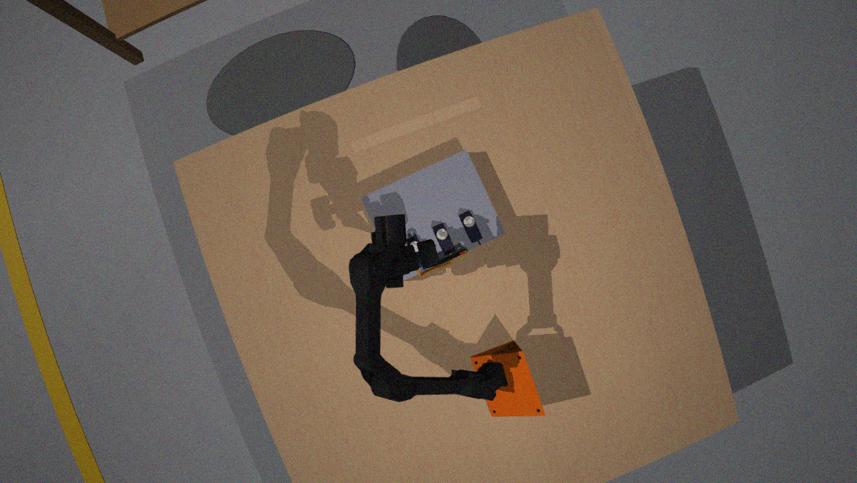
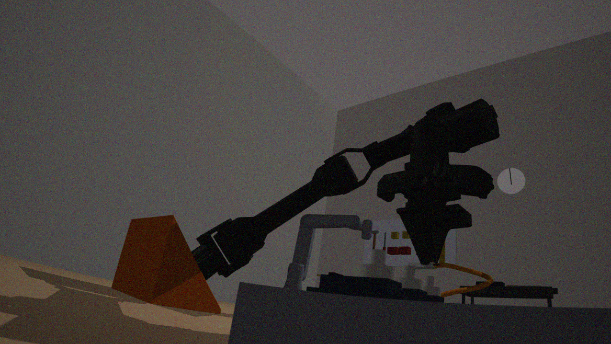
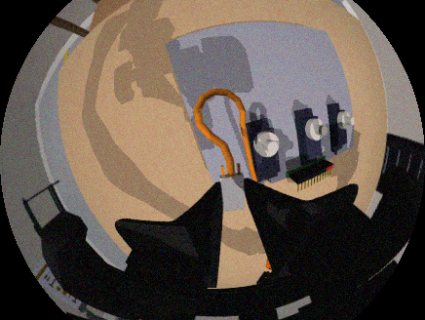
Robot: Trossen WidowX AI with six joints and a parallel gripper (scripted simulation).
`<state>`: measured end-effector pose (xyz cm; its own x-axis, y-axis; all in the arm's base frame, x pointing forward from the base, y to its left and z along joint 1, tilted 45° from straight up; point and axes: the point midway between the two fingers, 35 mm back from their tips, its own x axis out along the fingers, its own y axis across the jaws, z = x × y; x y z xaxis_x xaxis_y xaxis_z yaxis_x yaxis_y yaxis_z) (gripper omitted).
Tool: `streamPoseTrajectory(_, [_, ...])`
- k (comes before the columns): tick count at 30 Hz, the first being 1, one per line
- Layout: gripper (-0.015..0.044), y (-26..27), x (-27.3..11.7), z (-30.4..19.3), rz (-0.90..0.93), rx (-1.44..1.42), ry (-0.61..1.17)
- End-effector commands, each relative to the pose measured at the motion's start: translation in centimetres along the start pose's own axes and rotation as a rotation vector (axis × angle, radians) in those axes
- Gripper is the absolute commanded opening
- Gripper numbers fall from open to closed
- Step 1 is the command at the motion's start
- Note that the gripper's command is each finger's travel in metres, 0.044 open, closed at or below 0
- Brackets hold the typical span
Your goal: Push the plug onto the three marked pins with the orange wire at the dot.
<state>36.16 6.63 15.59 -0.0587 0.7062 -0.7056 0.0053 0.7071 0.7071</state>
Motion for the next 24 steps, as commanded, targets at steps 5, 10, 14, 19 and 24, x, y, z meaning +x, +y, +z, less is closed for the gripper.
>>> streamPoseTrajectory(5, [0.0000,-1.4,-0.3,-0.2,-0.010,0.177,0.000])
streamPoseTrajectory(10, [0.0000,-2.6,-0.4,-0.5,-0.015,0.349,-0.003])
streamPoseTrajectory(14, [0.0000,-3.6,-0.5,-0.8,-0.018,0.487,-0.006])
streamPoseTrajectory(19, [0.0000,-4.8,-0.6,-1.2,-0.021,0.660,-0.009])
streamPoseTrajectory(24, [0.0000,-6.0,-0.7,-1.7,-0.023,0.832,-0.013])
